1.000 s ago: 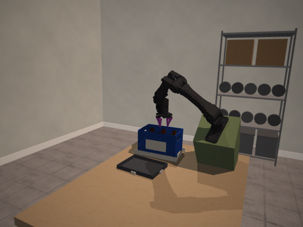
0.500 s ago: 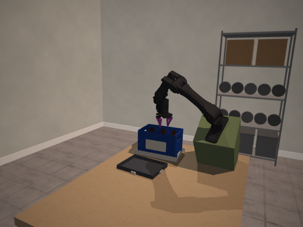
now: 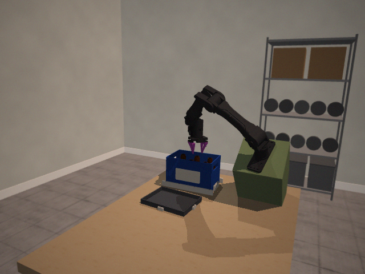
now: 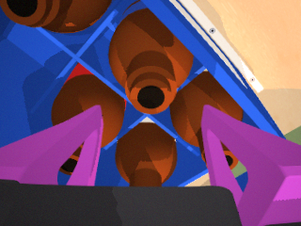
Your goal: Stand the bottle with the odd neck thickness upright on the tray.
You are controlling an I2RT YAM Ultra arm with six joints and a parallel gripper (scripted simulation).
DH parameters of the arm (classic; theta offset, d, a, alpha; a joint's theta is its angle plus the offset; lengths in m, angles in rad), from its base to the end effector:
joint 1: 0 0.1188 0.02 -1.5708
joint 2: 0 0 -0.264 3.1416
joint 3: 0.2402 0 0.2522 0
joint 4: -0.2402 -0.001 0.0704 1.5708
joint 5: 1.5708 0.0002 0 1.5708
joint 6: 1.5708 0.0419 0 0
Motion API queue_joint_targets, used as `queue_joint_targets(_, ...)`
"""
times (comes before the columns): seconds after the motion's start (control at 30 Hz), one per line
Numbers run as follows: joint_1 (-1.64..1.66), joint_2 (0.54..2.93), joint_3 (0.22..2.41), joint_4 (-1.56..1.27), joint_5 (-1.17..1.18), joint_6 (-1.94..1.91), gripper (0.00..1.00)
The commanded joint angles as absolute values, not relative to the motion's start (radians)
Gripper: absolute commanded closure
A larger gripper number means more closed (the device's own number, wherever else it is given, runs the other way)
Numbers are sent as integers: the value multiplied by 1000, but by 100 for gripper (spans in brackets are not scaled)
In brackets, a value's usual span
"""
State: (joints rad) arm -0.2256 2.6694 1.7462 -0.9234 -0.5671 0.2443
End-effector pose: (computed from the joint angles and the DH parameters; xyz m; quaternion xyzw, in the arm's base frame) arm 0.4163 -0.0714 -0.0220 -0.2588 -0.9159 -0.2759 0.1346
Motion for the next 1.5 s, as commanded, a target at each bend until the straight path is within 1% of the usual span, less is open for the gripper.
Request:
queue_joint_targets(0.0,-238,2655,1773,-917,-569,251,39)
queue_joint_targets(1.47,-235,2672,1777,-929,-569,253,39)
